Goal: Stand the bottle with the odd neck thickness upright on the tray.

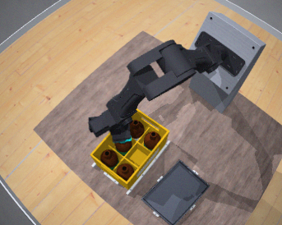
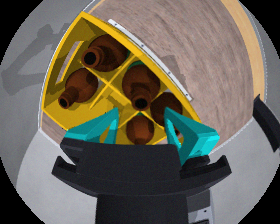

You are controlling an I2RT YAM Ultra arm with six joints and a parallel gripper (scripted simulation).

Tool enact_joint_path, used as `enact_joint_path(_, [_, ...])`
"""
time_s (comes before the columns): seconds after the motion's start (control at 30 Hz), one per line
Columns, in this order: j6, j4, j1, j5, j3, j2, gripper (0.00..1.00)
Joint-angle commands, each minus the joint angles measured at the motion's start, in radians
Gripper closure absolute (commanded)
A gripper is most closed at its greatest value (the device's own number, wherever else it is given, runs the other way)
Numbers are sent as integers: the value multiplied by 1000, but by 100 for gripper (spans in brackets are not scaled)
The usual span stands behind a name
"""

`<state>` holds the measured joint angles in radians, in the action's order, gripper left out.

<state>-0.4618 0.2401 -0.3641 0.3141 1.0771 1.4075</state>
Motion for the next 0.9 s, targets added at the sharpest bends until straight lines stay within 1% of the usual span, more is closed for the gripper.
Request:
enact_joint_path(0.0, [-5,-18,-3,-4,28,13,39])
enact_joint_path(0.2, [-9,-23,7,-8,29,6,39])
enact_joint_path(0.23, [-10,-26,11,-10,29,22,39])
enact_joint_path(0.43, [-13,-40,13,-14,33,32,39])
enact_joint_path(0.67, [-17,-61,21,-21,40,65,39])
enact_joint_path(0.73, [-17,-61,21,-21,40,65,39])
enact_joint_path(0.77, [-18,-64,25,-21,40,37,39])
enact_joint_path(0.83, [-19,-70,28,-24,43,77,39])
enact_joint_path(0.87, [-20,-73,24,-25,44,81,39])
